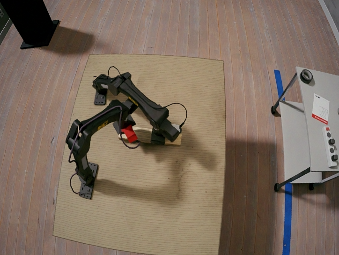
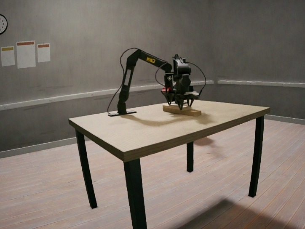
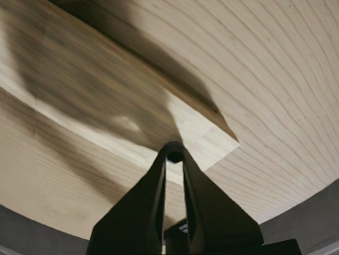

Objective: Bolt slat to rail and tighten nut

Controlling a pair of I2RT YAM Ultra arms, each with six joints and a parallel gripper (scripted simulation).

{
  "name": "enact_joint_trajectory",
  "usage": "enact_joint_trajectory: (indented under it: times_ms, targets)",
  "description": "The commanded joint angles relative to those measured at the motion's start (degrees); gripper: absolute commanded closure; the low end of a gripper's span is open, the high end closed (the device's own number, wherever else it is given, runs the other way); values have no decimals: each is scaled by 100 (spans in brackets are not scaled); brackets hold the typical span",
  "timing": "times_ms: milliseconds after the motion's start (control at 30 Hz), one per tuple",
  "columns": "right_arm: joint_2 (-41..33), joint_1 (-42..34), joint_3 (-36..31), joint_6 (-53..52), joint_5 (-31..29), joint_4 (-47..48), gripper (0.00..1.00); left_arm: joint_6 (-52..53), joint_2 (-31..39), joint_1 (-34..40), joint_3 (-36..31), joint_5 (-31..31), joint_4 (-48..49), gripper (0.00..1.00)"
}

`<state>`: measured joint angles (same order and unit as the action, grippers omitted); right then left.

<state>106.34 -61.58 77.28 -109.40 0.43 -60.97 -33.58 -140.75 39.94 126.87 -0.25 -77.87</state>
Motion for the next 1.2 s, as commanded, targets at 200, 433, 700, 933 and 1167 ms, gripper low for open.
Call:
enact_joint_trajectory:
  times_ms: [200,433,700,933,1167]
  targets:
    - [-38,0,26,-1,-1,1,66,1,55,-1,30,14,-2,28]
    - [-38,0,26,-1,-1,1,66,1,55,-1,30,14,-2,28]
    - [-38,0,27,77,-1,0,66,1,55,-1,26,2,3,28]
    - [-46,-35,37,2176,-73,-14,66,1,55,-1,26,2,3,28]
    - [-54,-31,49,4124,-75,-32,66,1,55,-1,26,2,3,28]
